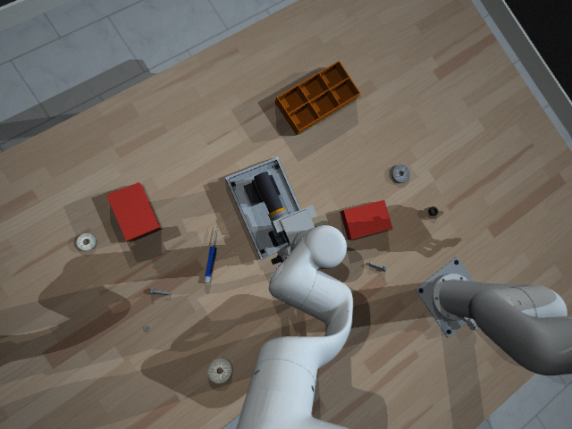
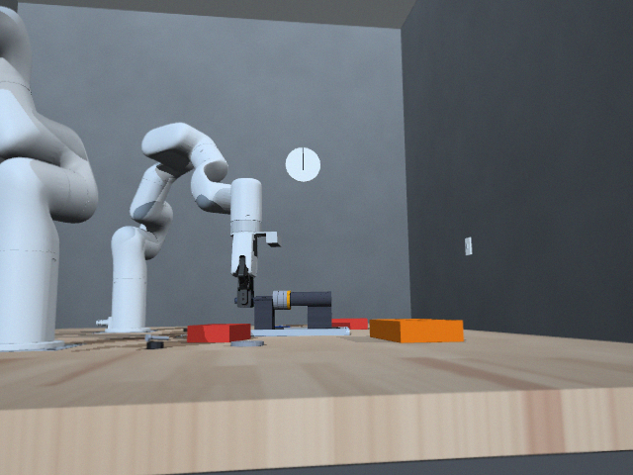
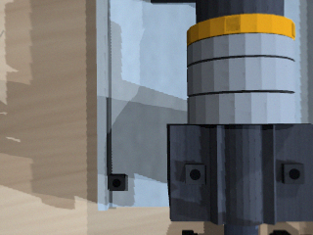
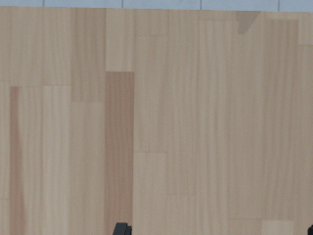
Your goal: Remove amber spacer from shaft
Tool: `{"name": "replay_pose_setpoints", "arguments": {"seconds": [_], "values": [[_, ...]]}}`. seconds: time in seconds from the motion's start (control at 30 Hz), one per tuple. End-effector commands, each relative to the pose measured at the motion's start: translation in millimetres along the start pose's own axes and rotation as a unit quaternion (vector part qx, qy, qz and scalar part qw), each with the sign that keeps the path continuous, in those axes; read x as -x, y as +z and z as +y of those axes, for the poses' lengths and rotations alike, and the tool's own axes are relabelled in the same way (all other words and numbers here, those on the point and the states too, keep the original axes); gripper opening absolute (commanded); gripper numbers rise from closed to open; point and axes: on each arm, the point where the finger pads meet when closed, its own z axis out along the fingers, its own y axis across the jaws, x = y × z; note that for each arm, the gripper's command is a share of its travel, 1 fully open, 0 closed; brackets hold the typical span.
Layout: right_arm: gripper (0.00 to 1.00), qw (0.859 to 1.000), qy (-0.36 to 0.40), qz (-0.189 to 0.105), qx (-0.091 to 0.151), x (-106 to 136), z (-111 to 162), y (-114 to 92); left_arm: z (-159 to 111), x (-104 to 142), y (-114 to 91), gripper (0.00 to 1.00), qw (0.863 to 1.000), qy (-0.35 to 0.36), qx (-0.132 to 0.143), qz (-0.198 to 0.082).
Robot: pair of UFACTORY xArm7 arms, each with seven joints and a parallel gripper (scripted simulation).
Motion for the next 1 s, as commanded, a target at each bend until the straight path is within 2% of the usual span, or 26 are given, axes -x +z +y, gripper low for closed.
{"name": "replay_pose_setpoints", "arguments": {"seconds": [0.0,0.63,0.67,0.97], "values": [[1.00,1.000,0.000,0.002,0.000,-1.0,-0.2,-1.4,1.1,-1.3,0.5,0.39,1.000,0.000,0.001,0.002],[1.00,1.000,0.000,0.002,0.000,-1.0,-0.2,-1.4,1.1,-1.3,2.0,0.39,1.000,0.000,0.001,0.002],[1.00,1.000,0.000,0.002,0.000,-1.0,-0.2,-1.4,1.1,-1.3,2.0,0.00,1.000,0.000,0.001,0.002],[1.00,1.000,0.000,0.002,0.000,-1.0,-0.2,-1.4,1.1,-1.3,2.0,0.00,1.000,0.000,0.001,0.002]]}}
